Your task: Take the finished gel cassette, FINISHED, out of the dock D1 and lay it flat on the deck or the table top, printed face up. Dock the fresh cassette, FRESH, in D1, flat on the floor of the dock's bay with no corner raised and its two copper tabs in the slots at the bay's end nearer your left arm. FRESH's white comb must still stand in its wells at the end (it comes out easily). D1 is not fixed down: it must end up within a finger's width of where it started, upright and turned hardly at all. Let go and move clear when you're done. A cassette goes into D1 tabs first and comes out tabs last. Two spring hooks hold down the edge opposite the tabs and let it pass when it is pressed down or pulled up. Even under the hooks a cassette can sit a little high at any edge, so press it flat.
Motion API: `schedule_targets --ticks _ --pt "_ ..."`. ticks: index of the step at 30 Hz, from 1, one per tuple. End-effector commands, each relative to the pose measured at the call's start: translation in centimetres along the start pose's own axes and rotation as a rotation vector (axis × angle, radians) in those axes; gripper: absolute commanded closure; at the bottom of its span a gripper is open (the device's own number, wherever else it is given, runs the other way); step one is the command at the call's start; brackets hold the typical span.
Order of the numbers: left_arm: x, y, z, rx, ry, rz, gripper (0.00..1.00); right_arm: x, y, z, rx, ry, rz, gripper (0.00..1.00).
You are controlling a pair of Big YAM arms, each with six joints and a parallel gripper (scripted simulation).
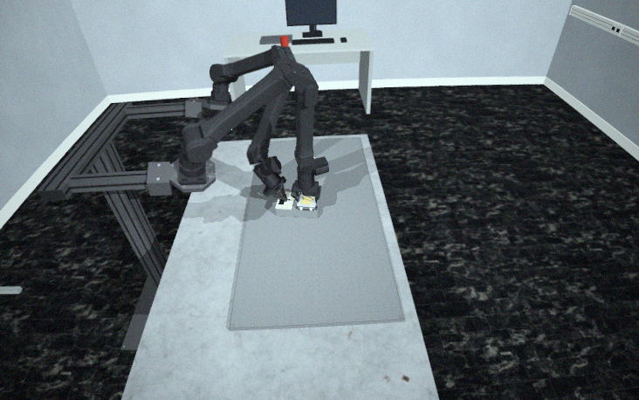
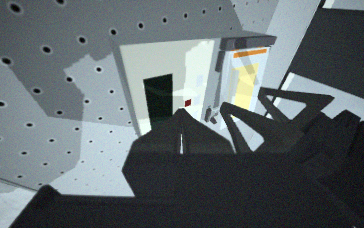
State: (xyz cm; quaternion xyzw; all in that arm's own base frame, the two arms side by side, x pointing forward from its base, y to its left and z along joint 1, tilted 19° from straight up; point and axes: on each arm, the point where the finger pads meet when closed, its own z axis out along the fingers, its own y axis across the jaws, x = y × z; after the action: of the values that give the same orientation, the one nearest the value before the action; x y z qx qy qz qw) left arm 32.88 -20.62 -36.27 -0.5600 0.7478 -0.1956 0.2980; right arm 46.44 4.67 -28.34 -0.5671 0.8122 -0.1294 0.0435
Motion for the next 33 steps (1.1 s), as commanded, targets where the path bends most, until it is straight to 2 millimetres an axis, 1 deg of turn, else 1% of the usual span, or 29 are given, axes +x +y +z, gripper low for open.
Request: schedule_targets --ticks 1,33 --pt "-2.85 7.04 2.47 -0.130 -0.060 0.033 1.00 -1.51 -0.16 0.64 0.007 -0.032 -0.010 1.00" --pt "-2.85 7.04 2.47 -0.130 -0.060 0.033 1.00 -1.37 -0.11 0.93 0.011 -0.081 -0.022 1.00"
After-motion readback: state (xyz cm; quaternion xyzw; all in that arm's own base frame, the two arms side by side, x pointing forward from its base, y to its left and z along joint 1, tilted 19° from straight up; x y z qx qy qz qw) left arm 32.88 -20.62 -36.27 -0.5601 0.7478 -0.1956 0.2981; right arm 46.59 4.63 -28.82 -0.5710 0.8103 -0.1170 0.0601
